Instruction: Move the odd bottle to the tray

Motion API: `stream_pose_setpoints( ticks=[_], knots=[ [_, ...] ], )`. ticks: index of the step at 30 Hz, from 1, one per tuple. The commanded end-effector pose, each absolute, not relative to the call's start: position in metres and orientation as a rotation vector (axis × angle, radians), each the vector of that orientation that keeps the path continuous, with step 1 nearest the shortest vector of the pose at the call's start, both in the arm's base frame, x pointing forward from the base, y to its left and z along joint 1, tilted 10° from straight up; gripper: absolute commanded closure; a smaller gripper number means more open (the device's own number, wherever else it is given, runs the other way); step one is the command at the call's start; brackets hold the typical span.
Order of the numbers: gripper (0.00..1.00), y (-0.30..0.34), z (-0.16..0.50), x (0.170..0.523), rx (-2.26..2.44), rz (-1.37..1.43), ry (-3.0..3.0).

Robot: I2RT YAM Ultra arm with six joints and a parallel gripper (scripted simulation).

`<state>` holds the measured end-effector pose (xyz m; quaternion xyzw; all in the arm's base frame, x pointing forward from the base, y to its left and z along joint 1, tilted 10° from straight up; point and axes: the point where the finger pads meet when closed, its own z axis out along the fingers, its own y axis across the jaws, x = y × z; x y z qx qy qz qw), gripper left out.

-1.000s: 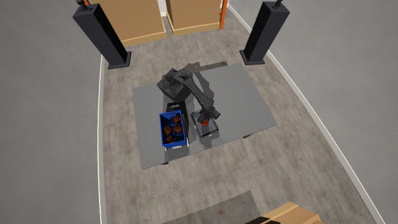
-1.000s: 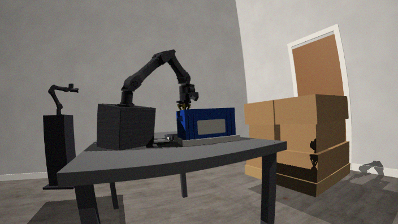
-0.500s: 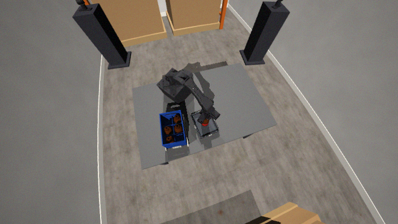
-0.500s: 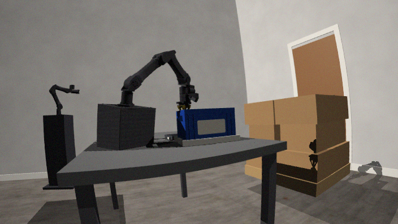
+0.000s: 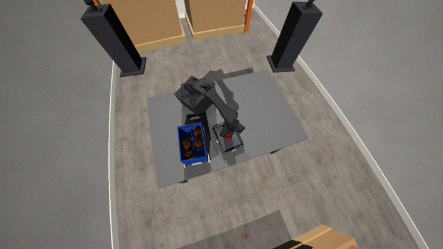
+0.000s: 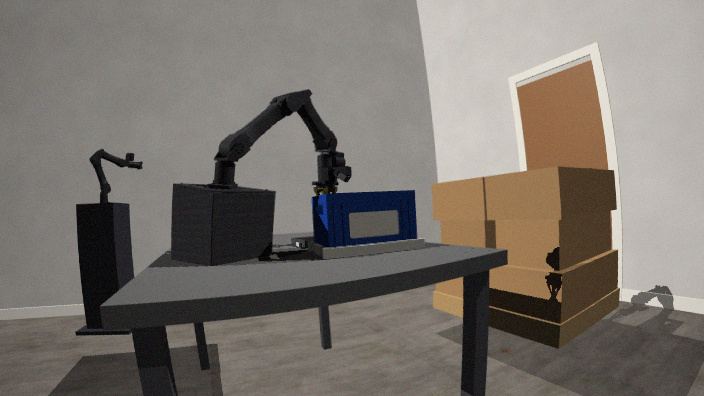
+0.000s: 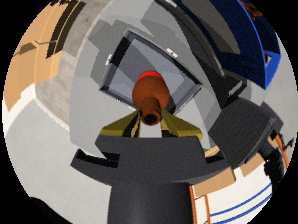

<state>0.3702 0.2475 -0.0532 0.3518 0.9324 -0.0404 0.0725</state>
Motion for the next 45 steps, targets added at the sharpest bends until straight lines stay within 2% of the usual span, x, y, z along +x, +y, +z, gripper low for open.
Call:
stream_pose_setpoints(
  ticks=[1, 45],
  knots=[
    [1.00, 0.2542, -0.0367, 0.3813, 1.043, -0.051, 2.769],
    [1.00, 0.2506, -0.0447, 0.3782, 1.047, -0.076, 2.778]
  ],
)
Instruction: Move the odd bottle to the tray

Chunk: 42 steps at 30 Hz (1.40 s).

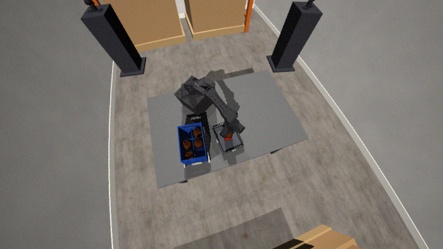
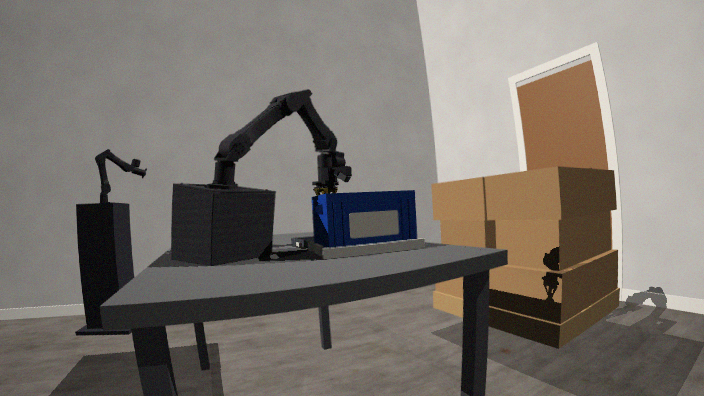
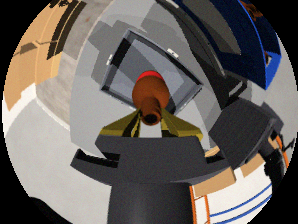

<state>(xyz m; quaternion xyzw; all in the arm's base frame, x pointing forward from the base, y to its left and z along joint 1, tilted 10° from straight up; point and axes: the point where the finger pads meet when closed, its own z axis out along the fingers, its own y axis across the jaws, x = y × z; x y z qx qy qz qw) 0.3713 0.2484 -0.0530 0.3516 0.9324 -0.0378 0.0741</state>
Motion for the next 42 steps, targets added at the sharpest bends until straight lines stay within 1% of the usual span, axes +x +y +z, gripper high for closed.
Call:
stream_pose_setpoints(
  ticks=[1, 27, 28, 42],
  knots=[
    [1.00, 0.2506, -0.0447, 0.3782, 1.047, -0.076, 2.778],
    [1.00, 0.2506, -0.0447, 0.3782, 1.047, -0.076, 2.778],
    [0.00, 0.2506, -0.0447, 0.3782, 1.047, -0.076, 2.778],
    [0.00, 0.2499, -0.0447, 0.3773, 1.048, -0.082, 2.780]
  ],
)
